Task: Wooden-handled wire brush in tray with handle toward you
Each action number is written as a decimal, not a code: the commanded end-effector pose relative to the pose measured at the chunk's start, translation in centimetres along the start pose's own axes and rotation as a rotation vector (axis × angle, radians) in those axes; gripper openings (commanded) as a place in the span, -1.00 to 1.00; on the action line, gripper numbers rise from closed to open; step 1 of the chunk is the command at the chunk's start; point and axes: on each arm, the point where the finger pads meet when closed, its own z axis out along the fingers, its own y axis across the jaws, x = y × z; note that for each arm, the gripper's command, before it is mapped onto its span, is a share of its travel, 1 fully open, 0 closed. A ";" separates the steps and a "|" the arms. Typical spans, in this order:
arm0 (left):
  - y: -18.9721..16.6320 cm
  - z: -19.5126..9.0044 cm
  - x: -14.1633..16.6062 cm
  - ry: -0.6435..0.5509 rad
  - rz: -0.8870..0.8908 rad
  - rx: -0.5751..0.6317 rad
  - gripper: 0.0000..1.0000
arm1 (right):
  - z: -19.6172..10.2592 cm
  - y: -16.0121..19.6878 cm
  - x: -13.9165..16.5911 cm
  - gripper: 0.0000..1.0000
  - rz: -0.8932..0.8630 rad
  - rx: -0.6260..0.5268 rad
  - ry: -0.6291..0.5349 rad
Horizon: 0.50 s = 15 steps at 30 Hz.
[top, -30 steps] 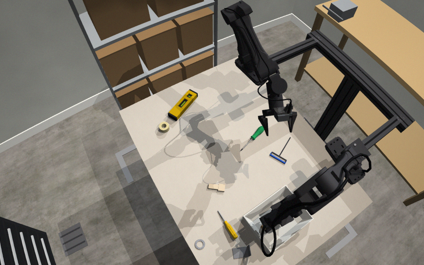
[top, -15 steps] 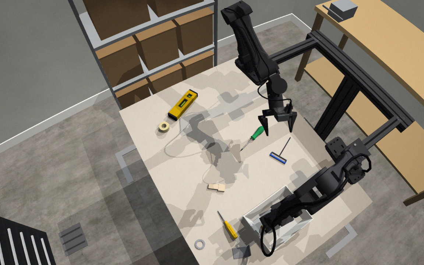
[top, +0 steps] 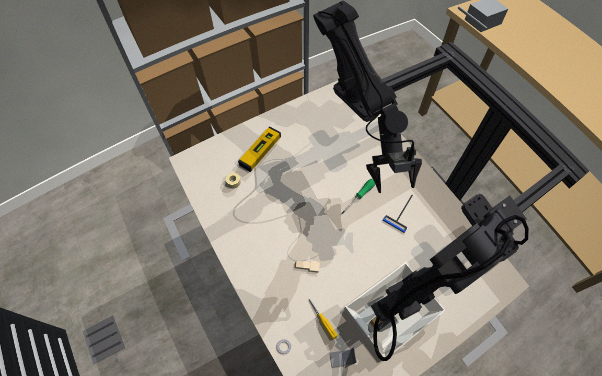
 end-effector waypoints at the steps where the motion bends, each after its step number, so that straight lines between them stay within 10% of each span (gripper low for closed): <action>1: -0.4 -2.1 0.2 0.005 0.004 -0.006 0.30 | -0.2 0.1 -0.7 1.00 0.014 0.005 -0.019; 15: 0.1 -4.3 -1.5 -0.033 -0.006 0.007 0.30 | -0.2 0.1 -0.7 1.00 0.014 0.005 -0.019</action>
